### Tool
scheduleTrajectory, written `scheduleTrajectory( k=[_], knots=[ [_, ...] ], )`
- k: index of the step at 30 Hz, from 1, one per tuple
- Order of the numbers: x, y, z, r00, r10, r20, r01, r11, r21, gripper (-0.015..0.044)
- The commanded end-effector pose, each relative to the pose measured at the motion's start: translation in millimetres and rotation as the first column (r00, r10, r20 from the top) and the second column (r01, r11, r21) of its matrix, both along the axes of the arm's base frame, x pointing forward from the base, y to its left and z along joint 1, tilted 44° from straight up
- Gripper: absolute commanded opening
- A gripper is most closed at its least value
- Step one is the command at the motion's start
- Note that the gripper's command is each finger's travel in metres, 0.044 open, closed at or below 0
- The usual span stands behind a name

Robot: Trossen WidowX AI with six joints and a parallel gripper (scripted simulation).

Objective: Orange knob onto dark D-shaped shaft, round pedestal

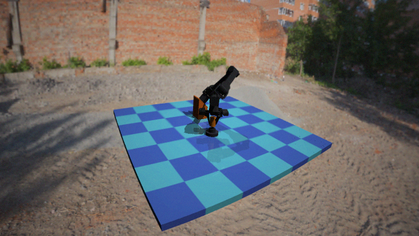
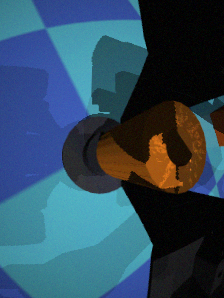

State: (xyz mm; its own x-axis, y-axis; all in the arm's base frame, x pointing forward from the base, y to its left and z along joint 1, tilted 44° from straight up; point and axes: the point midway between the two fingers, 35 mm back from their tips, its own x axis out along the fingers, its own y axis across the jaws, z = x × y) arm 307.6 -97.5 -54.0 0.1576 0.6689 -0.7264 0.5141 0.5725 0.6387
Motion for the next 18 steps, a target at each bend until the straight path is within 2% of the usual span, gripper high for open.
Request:
scheduleTrajectory(
  k=[1,18],
  knots=[
    [1.1,-1.2,1.7,1.0,-0.01,-0.003,0.01,1.0,-0.003,0.0],
    [1.0,0.1,-1.2,1.0,-0.01,-0.003,0.01,1.0,-0.003,0.0]
  ],
)
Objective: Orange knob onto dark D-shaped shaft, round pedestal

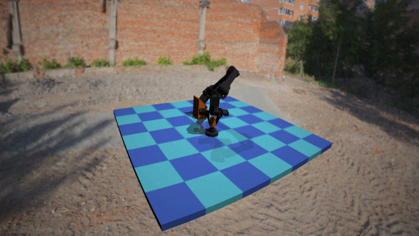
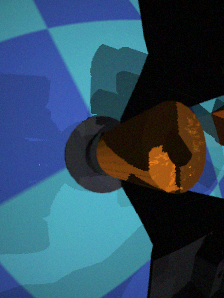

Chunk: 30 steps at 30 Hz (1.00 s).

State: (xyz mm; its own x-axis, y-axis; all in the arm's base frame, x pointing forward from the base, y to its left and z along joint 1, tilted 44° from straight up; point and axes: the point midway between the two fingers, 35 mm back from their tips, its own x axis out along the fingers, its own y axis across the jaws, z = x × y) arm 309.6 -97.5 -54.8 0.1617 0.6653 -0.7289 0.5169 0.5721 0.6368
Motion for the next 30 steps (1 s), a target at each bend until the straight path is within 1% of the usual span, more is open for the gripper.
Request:
scheduleTrajectory(
  k=[1,14,17,21,30],
  knots=[
    [-1.3,0.2,-0.4,1.0,-0.004,-0.004,0.004,1.0,0.001,0.0],
    [-2.9,-1.9,3.5,1.0,-0.004,-0.004,0.004,1.0,0.001,0.0],
    [-2.8,-2.0,3.7,0.998,-0.043,-0.04,0.044,0.999,0.009,0.0],
    [-0.9,-2.1,3.5,0.98,-0.146,-0.138,0.151,0.988,0.023,0.0],
    [0.7,-1.0,0.6,0.978,-0.153,-0.145,0.158,0.987,0.024,0.0]
  ],
)
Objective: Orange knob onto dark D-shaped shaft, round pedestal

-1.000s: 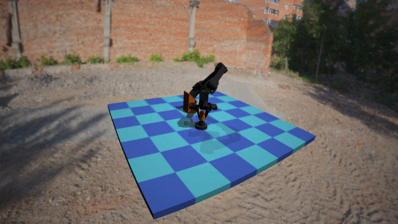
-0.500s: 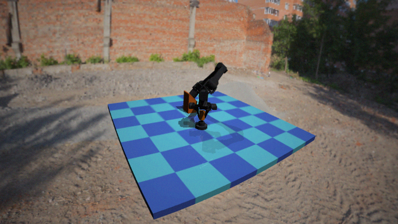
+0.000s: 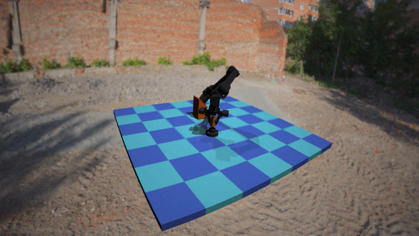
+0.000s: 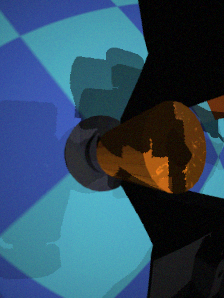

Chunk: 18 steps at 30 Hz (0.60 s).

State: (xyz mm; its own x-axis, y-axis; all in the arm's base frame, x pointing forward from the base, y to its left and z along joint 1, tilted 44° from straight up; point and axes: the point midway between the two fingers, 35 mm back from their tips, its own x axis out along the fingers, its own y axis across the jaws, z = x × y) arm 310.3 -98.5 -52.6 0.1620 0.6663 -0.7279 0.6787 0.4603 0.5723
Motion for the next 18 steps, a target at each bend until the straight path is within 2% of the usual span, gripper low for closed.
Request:
scheduleTrajectory(
  k=[1,18],
  knots=[
    [-0.1,-0.1,-1.8,1.0,-0.006,-0.005,0.006,1.0,0.0,0.0],
    [-1.9,2.1,-3.5,1.0,-0.006,-0.006,0.006,1.0,0.0,0.0]
  ],
)
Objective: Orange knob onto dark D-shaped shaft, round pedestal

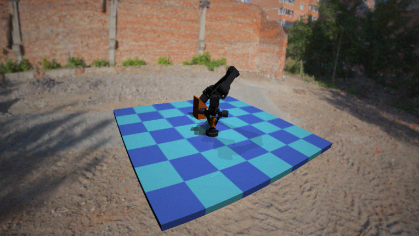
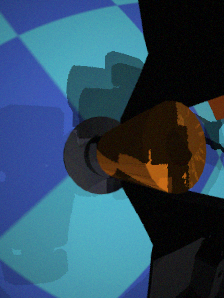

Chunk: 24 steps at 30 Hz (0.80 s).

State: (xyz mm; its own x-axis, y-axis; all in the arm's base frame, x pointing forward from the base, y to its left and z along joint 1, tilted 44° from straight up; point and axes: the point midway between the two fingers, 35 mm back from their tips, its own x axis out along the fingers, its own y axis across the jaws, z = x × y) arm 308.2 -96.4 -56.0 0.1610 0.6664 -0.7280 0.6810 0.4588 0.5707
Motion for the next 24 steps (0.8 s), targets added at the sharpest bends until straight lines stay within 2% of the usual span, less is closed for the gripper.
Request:
scheduleTrajectory(
  k=[1,24],
  knots=[
    [0.1,0.1,-0.2,1.0,-0.004,-0.003,0.004,1.0,0.0,0.0],
    [0.3,0.9,-1.1,1.0,0.006,0.007,-0.006,1.0,-0.002,0.0]
  ],
)
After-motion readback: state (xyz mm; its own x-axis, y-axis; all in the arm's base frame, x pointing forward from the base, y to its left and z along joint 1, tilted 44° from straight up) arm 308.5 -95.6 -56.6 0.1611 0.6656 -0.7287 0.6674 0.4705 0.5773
